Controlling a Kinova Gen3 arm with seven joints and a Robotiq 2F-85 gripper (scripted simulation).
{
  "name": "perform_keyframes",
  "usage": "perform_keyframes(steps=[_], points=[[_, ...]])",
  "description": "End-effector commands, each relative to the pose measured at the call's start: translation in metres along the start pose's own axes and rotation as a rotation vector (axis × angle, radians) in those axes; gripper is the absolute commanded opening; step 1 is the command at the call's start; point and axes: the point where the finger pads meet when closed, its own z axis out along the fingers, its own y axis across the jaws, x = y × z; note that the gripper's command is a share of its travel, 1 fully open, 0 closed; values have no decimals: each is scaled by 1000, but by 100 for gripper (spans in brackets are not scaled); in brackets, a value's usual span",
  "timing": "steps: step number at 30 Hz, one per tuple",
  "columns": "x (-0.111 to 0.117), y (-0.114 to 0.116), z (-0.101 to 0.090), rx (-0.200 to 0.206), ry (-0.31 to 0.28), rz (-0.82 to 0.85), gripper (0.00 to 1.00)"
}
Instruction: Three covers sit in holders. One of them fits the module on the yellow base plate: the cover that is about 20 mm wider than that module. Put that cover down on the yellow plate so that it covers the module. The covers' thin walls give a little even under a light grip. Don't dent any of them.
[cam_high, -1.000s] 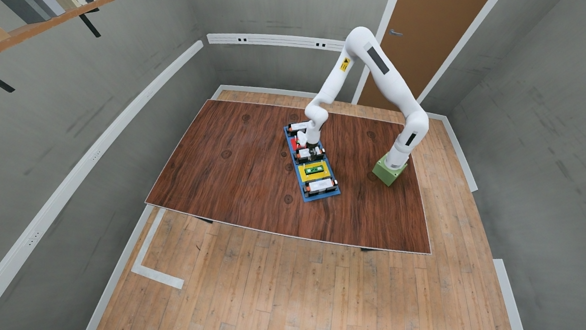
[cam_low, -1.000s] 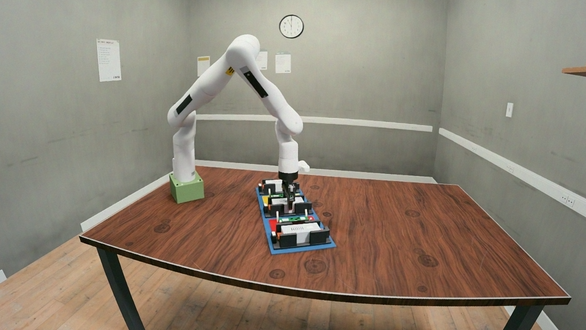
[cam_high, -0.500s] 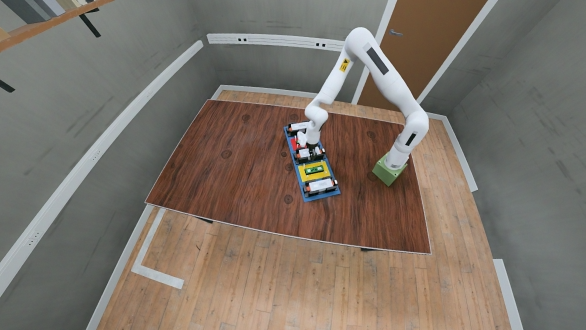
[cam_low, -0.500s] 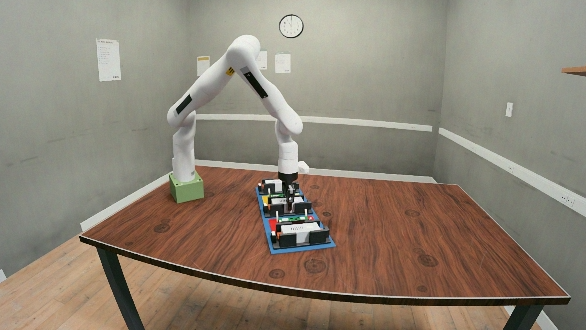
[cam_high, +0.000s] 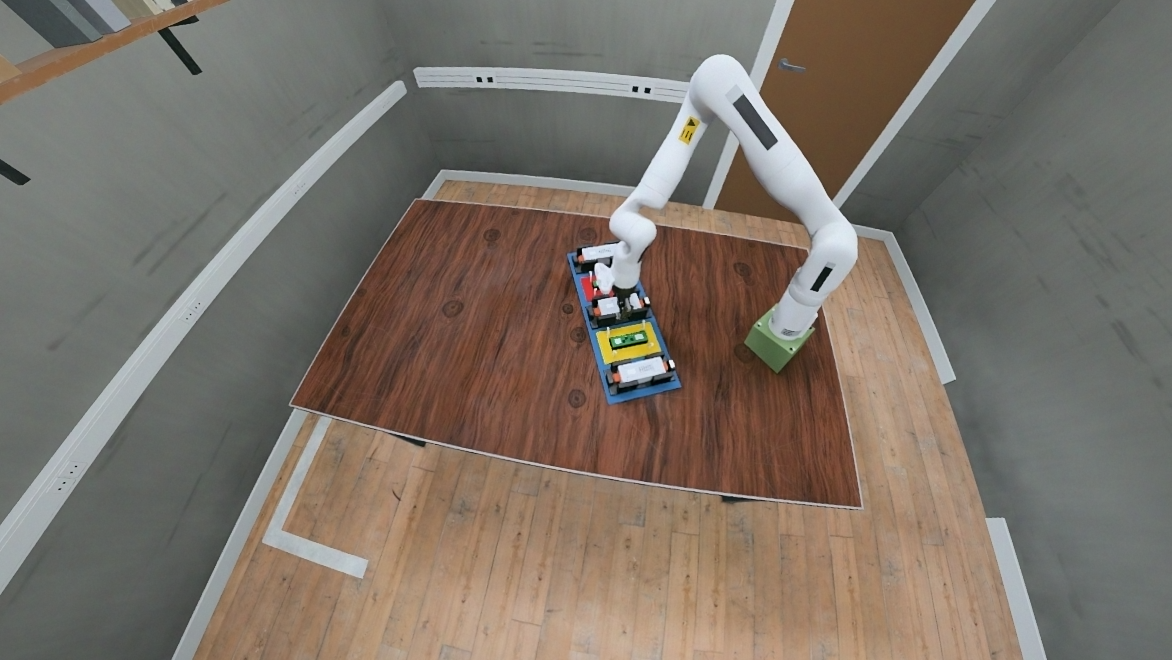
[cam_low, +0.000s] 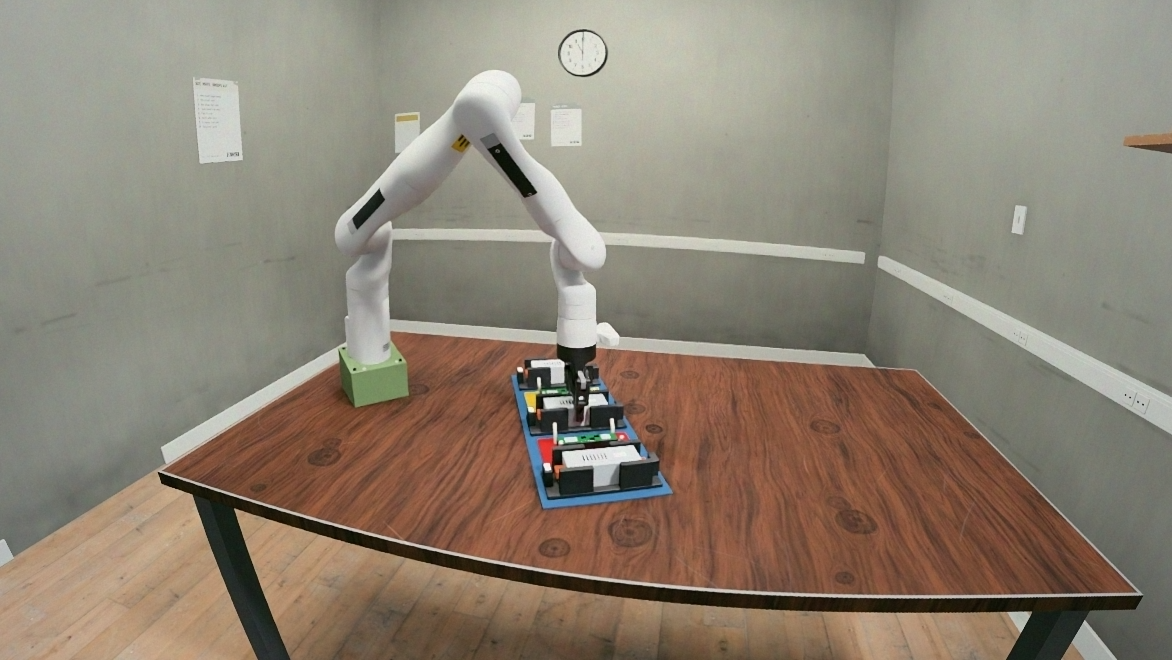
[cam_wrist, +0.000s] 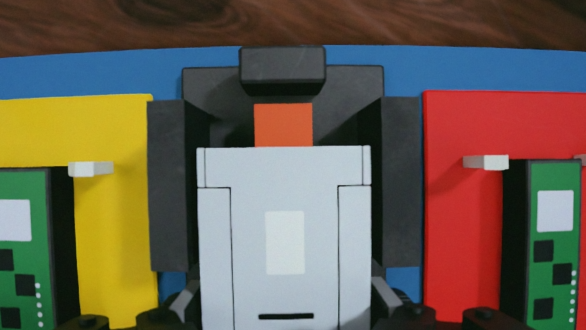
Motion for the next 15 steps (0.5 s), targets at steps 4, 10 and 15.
perform_keyframes(steps=[4, 10, 15], points=[[1, 0, -1, -1, 2, 0, 70], [1, 0, -1, -1, 2, 0, 70], [1, 0, -1, -1, 2, 0, 0]])
